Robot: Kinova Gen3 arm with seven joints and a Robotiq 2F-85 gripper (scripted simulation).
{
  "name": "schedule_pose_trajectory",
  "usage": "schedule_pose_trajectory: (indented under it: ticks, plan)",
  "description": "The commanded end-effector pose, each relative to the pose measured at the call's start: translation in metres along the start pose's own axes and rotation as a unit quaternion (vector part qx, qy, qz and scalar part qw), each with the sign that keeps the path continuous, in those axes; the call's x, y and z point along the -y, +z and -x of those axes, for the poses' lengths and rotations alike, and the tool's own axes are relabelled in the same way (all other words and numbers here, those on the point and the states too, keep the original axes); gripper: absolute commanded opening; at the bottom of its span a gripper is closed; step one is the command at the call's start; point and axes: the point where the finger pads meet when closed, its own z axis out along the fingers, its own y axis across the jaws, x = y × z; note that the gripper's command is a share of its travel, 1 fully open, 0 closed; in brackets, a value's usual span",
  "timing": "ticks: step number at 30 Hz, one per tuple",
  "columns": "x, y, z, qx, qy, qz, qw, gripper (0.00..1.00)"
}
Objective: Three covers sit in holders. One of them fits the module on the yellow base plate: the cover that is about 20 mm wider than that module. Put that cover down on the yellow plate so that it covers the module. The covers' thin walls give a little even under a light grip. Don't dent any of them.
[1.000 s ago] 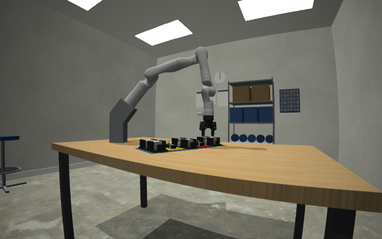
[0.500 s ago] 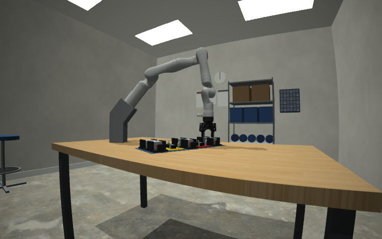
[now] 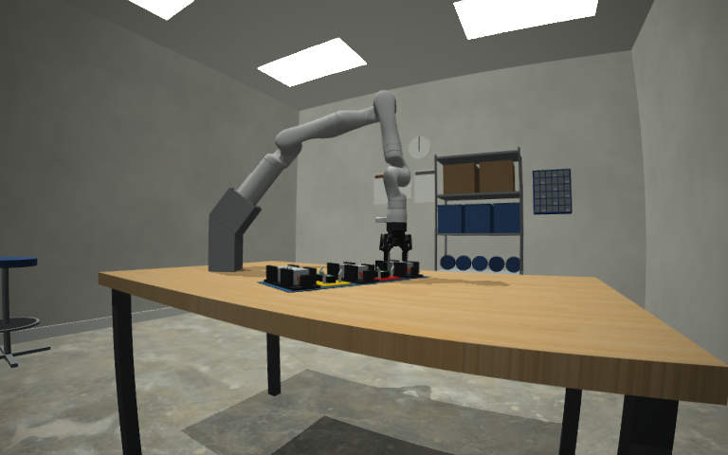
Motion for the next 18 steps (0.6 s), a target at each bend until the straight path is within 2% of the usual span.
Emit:
schedule_pose_trajectory:
  ticks: [1, 18]
  plan:
    - [-0.001, 0.0, 0.004, 0.004, -0.002, 0.002, 1.0, 1.0]
    - [-0.001, 0.01, 0.004, 0.004, -0.002, 0.002, 1.0, 1.0]
